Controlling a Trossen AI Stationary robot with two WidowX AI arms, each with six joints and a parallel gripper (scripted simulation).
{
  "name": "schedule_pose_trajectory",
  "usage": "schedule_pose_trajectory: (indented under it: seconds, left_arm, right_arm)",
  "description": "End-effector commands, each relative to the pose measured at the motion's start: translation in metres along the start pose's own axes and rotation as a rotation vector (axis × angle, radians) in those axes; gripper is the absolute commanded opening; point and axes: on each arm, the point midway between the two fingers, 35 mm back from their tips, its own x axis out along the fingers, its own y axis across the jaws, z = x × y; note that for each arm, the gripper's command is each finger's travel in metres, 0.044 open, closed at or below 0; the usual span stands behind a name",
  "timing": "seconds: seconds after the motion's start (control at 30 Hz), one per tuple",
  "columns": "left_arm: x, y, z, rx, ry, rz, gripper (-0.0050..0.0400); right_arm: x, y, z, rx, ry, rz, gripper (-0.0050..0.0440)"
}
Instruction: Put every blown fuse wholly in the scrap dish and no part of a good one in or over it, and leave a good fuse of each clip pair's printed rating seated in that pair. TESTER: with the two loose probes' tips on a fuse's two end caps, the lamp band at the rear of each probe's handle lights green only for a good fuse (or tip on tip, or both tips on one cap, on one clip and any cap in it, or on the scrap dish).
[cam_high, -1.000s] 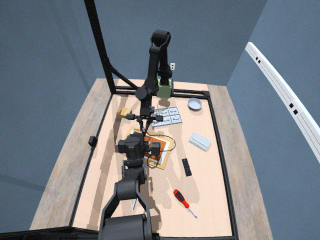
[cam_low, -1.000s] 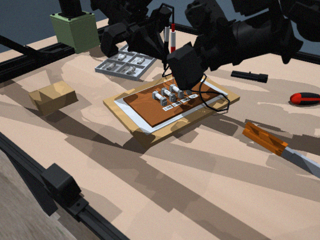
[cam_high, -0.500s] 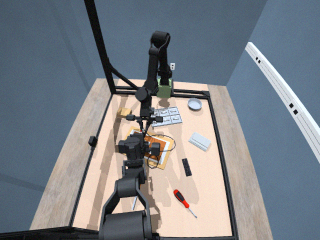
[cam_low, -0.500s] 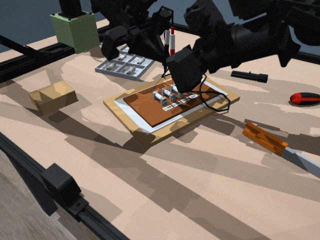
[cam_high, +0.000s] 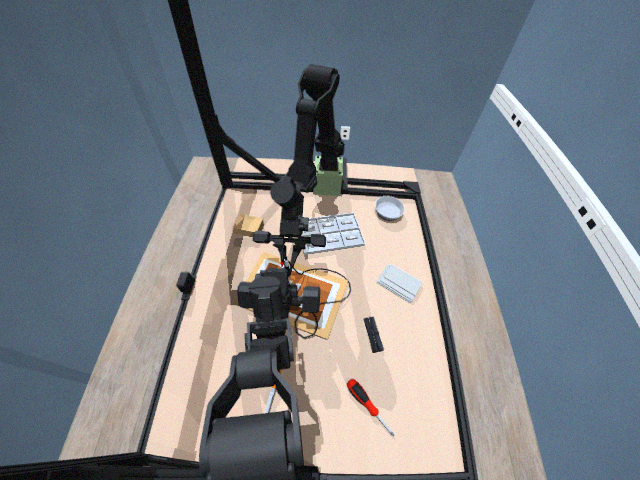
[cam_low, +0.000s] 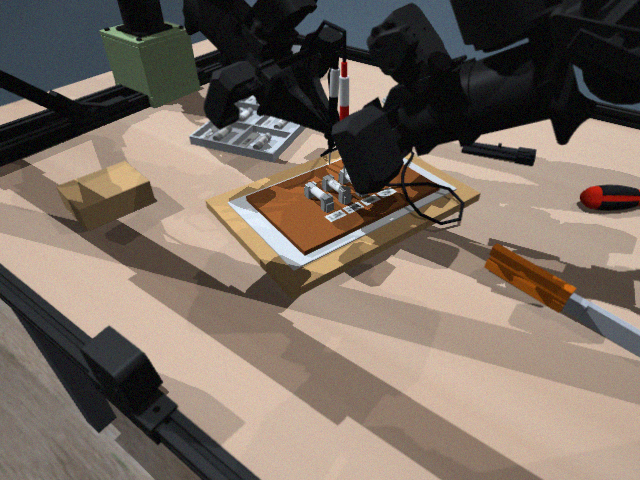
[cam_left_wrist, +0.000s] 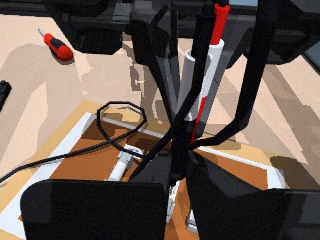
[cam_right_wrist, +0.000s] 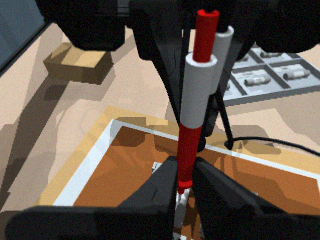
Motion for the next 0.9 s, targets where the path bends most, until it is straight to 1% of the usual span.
schedule_pose_trajectory:
  seconds: [0.0,0.2,0.23,0.4,0.43,0.47,0.53,0.57,0.6,0.87]
  left_arm:
    - [0.0011,0.0015,-0.0023,0.0,-0.001,0.001,-0.005]
    - [0.0032,0.0014,-0.0054,0.0,-0.002,0.001,-0.005]
    - [0.0023,-0.0003,0.0016,-0.005,-0.018,-0.002,-0.005]
    - [0.0023,-0.0003,0.0016,-0.005,-0.018,-0.002,-0.005]
    - [0.0033,0.0014,-0.0053,0.0,-0.002,0.001,-0.005]
    - [0.0023,-0.0003,0.0016,-0.005,-0.018,-0.002,-0.005]
    - [0.0023,-0.0003,0.0016,-0.005,-0.018,-0.002,-0.005]
    - [0.0034,0.0014,-0.0057,0.0,-0.002,0.001,-0.005]
    - [0.0035,0.0015,-0.0062,0.0,-0.001,0.001,-0.005]
    - [0.0049,0.0014,-0.0083,0.0,-0.002,0.001,-0.005]
  right_arm:
    - [0.0004,-0.0007,0.0022,-0.001,-0.012,0.0,-0.005]
    - [0.0026,-0.0006,-0.0005,0.0,-0.014,0.0,-0.005]
    - [0.0012,0.0003,0.0062,0.004,-0.03,0.002,-0.005]
    - [0.0012,0.0003,0.0062,0.004,-0.03,0.002,-0.005]
    - [0.0012,0.0004,0.0063,0.004,-0.03,0.002,-0.005]
    - [0.0012,0.0004,0.0063,0.004,-0.03,0.002,-0.005]
    - [0.0012,0.0004,0.0063,0.004,-0.03,0.002,-0.005]
    - [0.0023,-0.0006,0.0005,0.0,-0.017,0.001,-0.005]
    - [0.0029,-0.0007,-0.0014,0.0,-0.013,0.0,-0.005]
    - [0.0038,-0.0006,-0.0018,0.0,-0.018,0.001,-0.005]
